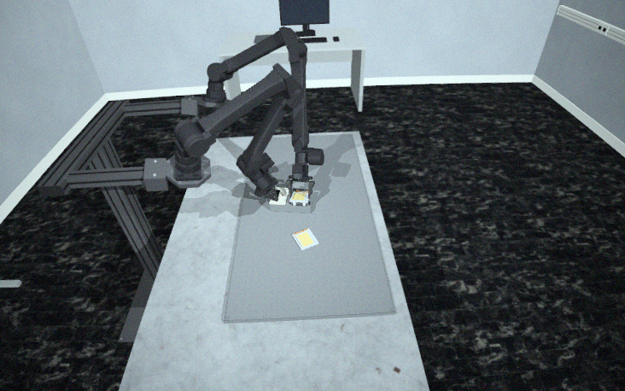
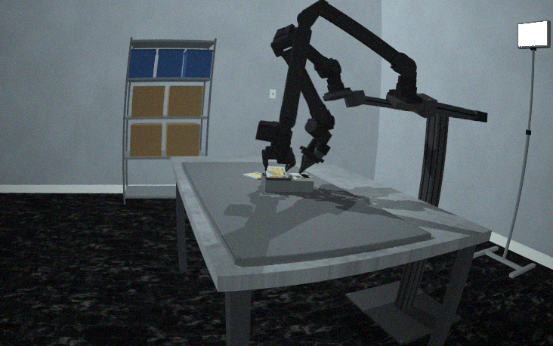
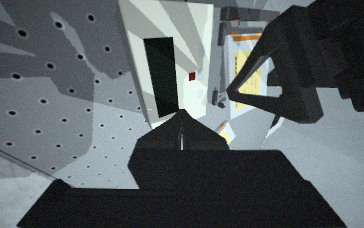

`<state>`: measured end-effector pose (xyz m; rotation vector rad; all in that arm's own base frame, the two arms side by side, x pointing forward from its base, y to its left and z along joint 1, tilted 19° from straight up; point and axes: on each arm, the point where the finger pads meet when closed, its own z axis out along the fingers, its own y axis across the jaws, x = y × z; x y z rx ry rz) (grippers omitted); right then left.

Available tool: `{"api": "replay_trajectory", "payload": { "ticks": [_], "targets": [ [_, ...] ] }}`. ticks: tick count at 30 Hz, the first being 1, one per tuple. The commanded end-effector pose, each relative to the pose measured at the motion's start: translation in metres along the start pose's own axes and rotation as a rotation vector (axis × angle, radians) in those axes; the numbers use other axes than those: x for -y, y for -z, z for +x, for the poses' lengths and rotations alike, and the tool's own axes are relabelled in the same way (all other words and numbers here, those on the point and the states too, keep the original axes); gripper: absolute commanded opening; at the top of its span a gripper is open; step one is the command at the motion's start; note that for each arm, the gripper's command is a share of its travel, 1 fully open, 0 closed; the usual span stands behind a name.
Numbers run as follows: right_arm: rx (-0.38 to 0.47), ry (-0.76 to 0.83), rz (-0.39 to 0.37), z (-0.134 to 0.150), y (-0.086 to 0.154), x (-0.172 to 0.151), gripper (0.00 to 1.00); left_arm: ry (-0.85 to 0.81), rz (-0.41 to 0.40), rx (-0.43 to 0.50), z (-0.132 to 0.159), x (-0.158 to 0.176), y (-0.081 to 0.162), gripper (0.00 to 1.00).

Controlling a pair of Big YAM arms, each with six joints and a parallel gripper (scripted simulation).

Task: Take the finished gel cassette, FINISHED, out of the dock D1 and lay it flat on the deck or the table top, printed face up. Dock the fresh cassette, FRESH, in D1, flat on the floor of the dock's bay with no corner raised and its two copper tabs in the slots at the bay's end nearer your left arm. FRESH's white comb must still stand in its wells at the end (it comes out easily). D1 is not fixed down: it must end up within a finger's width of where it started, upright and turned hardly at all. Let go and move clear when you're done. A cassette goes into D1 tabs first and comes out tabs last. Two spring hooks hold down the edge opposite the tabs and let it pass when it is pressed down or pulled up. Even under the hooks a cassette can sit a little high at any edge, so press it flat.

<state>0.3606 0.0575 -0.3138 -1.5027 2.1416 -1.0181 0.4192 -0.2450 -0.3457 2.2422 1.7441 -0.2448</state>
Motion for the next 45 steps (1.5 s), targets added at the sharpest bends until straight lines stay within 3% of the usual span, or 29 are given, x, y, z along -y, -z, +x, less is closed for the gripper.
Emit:
{"api": "replay_trajectory", "payload": {
  "ticks": [1, 2, 19, 21, 45],
  "targets": [
    [-0.046, 0.053, -0.098, 0.029, -0.017, -0.050, 0.00, -0.004, -0.008, 0.011, -0.018, -0.007, 0.007, 0.00],
    [-0.046, 0.053, -0.098, 0.029, -0.017, -0.050, 0.00, 0.001, -0.005, -0.020, -0.018, -0.007, 0.008, 0.00],
    [-0.046, 0.053, -0.098, 0.029, -0.017, -0.050, 0.00, 0.001, -0.005, -0.020, -0.020, -0.008, 0.010, 0.00],
    [-0.046, 0.053, -0.098, 0.029, -0.017, -0.050, 0.00, 0.001, -0.001, -0.061, -0.021, -0.007, 0.012, 0.00],
    [-0.046, 0.053, -0.098, 0.029, -0.017, -0.050, 0.00, -0.009, -0.014, -0.055, -0.022, -0.012, 0.019, 0.00]
  ]
}}
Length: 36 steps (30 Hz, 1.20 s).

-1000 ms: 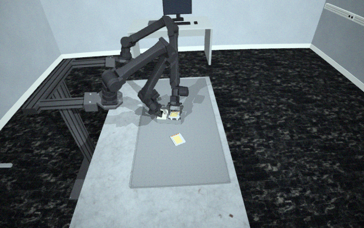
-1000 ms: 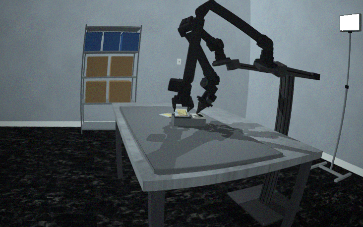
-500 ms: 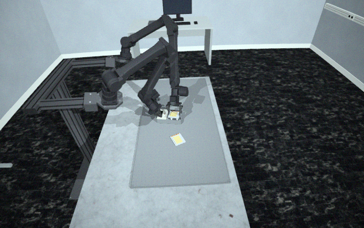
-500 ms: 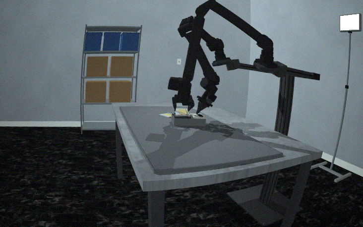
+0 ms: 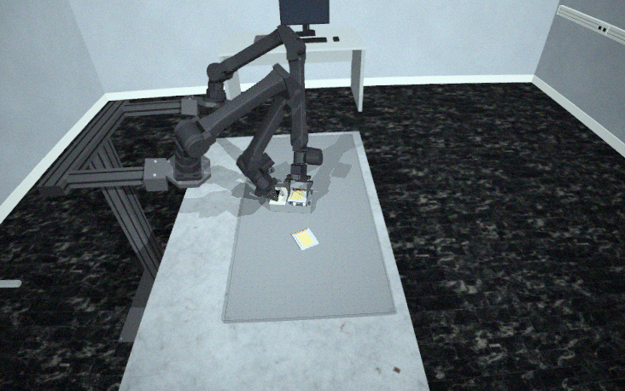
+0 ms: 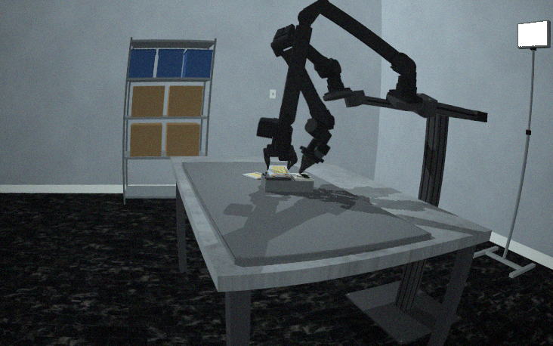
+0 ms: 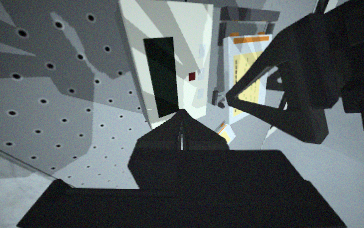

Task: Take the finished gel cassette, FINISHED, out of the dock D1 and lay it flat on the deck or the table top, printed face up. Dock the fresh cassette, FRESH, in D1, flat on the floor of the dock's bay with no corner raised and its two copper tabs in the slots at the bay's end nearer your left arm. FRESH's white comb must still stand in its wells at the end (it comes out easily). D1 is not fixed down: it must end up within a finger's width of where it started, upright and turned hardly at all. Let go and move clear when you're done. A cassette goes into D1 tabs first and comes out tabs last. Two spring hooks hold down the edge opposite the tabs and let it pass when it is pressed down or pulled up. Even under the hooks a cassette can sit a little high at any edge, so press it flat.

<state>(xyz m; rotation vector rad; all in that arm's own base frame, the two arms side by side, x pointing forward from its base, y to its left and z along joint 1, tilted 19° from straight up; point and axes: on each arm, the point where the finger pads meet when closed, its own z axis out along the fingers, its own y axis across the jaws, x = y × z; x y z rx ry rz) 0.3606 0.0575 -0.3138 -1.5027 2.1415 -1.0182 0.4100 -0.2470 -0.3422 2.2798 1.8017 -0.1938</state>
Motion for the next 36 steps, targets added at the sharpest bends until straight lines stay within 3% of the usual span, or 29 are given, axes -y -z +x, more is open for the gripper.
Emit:
{"api": "replay_trajectory", "payload": {
  "ticks": [1, 36],
  "targets": [
    [-0.046, 0.053, -0.098, 0.0285, -0.0172, -0.0500, 0.00, -0.023, -0.038, 0.013, -0.0156, -0.0198, 0.0173, 0.00],
    [-0.046, 0.053, -0.098, 0.0285, -0.0172, -0.0500, 0.00, -0.037, -0.058, 0.023, -0.0179, -0.0278, 0.0254, 0.00]
  ]
}}
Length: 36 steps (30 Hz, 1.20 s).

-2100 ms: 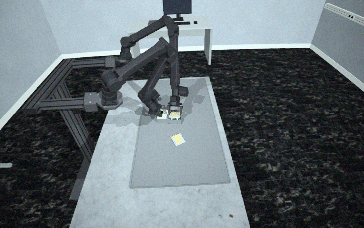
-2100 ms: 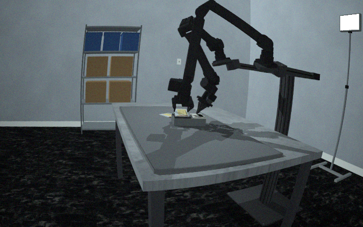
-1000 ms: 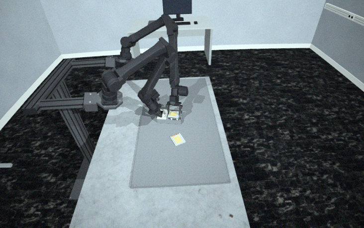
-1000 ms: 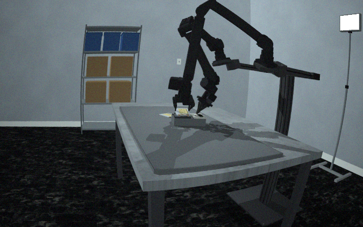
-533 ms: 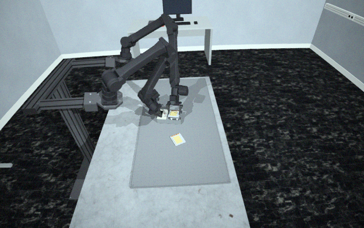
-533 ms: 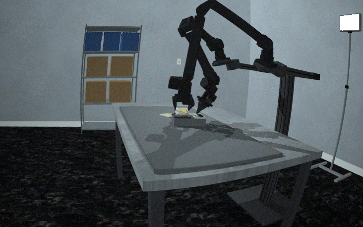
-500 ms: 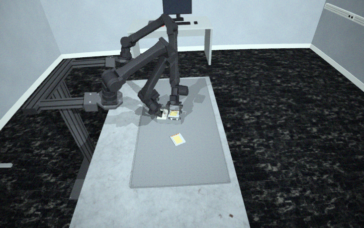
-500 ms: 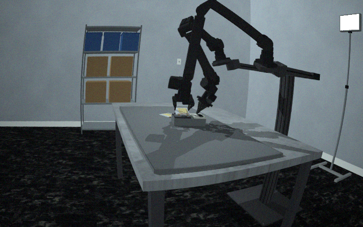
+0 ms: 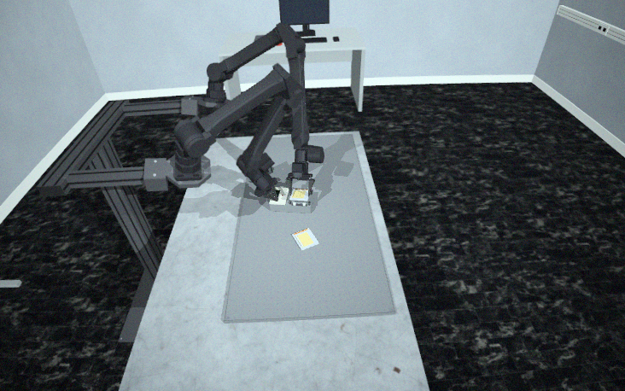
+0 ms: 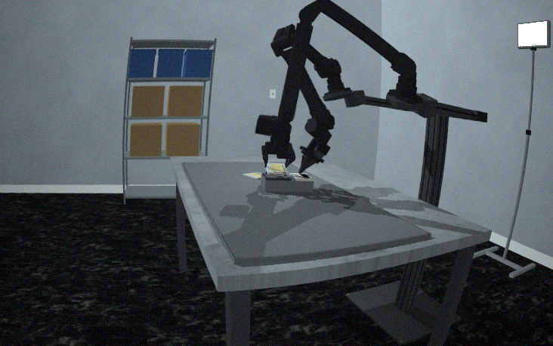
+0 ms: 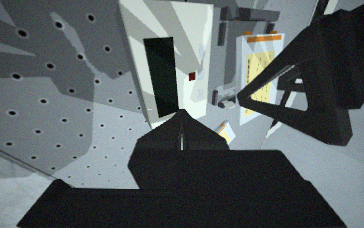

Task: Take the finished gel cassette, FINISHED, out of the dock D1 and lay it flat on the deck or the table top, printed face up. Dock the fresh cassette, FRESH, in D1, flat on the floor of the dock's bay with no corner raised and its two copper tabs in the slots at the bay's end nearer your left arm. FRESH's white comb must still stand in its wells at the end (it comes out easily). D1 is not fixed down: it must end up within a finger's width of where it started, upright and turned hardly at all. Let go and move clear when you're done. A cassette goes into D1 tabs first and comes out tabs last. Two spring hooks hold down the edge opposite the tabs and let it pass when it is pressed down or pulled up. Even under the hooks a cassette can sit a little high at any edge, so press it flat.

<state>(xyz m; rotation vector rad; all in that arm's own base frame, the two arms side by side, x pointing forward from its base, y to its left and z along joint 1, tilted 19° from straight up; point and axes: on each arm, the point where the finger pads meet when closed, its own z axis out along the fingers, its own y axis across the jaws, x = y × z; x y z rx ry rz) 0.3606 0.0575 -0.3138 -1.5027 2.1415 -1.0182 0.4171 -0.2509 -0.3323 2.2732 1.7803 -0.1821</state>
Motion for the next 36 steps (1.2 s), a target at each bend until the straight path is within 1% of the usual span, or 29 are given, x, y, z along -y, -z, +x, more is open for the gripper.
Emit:
{"api": "replay_trajectory", "payload": {
  "ticks": [1, 36],
  "targets": [
    [-0.046, 0.053, -0.098, 0.0285, -0.0172, -0.0500, 0.00, -0.026, -0.040, 0.016, -0.0134, -0.0195, 0.0168, 0.00],
    [-0.046, 0.053, -0.098, 0.0285, -0.0172, -0.0500, 0.00, -0.024, -0.037, 0.016, -0.0172, -0.0179, 0.0240, 0.00]
  ]
}}
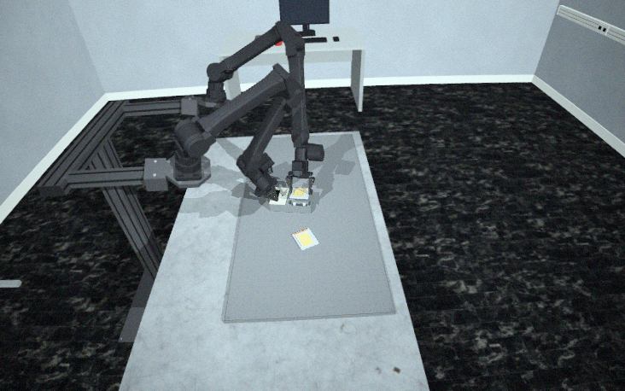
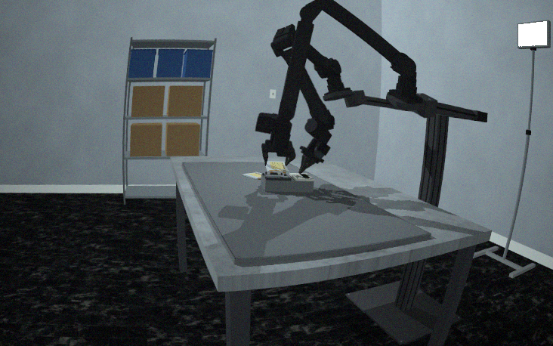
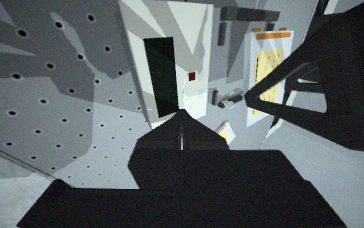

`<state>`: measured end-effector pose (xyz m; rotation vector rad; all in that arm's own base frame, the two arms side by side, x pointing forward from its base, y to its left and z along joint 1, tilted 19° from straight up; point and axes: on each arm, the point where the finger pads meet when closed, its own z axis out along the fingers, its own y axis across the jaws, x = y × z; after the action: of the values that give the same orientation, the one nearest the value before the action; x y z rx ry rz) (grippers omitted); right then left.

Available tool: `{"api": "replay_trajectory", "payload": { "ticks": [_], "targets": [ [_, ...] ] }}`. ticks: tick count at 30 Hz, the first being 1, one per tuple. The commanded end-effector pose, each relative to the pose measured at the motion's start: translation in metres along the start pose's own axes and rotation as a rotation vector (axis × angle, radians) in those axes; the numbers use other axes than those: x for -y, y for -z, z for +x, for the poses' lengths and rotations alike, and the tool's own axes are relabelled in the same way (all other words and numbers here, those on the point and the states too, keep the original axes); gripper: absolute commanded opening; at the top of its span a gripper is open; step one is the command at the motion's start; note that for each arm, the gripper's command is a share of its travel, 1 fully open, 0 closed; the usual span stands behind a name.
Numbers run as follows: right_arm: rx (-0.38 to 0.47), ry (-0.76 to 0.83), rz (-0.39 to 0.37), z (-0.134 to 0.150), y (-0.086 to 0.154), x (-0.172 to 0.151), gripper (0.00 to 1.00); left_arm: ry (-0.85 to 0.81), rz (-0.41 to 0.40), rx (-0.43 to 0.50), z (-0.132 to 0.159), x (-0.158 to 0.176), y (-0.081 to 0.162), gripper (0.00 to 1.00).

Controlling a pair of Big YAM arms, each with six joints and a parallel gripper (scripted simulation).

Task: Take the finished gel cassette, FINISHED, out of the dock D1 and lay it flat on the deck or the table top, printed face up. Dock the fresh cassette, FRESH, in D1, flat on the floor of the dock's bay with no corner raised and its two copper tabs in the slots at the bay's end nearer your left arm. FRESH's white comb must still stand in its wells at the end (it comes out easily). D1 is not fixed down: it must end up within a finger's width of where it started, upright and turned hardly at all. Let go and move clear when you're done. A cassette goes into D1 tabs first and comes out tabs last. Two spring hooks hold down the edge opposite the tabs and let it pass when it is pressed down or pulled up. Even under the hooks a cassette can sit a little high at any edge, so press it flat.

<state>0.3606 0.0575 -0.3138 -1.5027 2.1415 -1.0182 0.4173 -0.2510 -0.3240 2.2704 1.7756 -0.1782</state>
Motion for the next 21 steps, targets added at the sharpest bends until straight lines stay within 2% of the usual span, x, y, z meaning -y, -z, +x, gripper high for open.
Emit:
{"api": "replay_trajectory", "payload": {
  "ticks": [1, 21],
  "targets": [
    [-0.046, 0.053, -0.098, 0.0285, -0.0172, -0.0500, 0.00, -0.022, -0.032, 0.014, -0.0150, -0.0168, 0.0159, 0.00],
    [-0.046, 0.053, -0.098, 0.0285, -0.0172, -0.0500, 0.00, -0.019, -0.024, 0.013, -0.0174, -0.0142, 0.0192, 0.00]
  ]
}}
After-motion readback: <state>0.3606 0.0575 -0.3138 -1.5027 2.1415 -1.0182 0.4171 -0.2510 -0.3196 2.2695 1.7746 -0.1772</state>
